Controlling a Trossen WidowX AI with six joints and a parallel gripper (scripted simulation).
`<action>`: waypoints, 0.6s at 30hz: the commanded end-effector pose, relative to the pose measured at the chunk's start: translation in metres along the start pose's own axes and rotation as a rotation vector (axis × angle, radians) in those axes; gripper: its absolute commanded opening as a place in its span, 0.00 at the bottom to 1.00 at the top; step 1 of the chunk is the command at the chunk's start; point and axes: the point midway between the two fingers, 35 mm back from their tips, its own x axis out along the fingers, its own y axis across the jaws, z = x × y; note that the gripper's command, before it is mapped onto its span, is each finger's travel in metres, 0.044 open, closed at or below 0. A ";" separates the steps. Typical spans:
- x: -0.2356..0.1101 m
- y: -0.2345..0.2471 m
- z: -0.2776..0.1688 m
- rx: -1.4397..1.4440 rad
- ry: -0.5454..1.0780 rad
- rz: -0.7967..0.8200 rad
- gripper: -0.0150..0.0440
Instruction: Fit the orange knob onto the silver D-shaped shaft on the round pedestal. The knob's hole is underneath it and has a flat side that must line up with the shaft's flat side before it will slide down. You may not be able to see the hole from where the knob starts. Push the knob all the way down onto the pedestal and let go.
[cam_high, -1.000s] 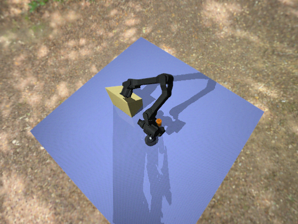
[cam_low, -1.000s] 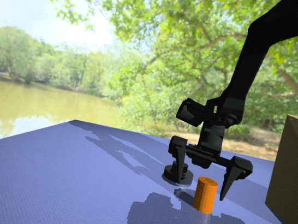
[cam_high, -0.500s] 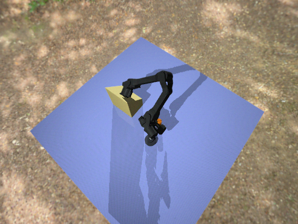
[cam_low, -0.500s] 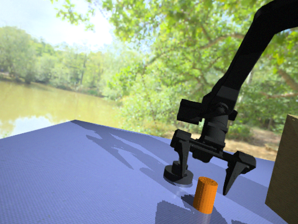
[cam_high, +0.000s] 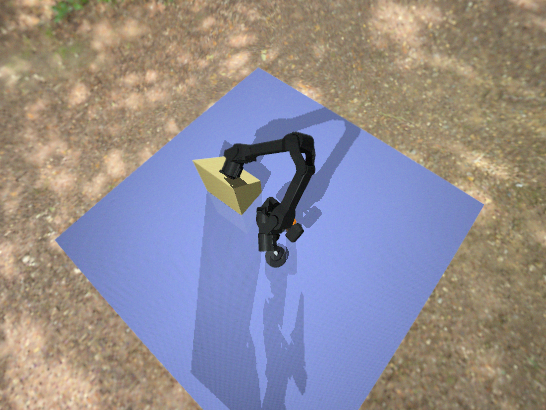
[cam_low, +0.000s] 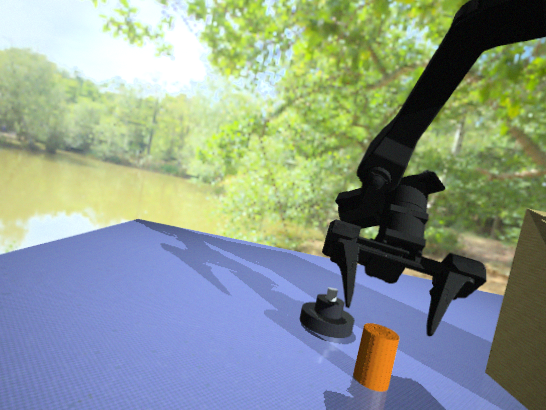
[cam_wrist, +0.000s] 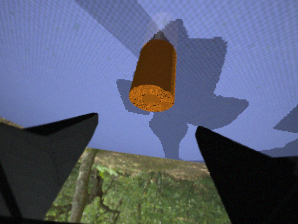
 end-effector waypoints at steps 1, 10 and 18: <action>-0.019 0.007 -0.038 0.068 0.062 -0.017 1.00; -0.019 0.007 -0.038 0.068 0.062 -0.017 1.00; -0.020 -0.014 -0.042 0.069 -0.309 -0.209 1.00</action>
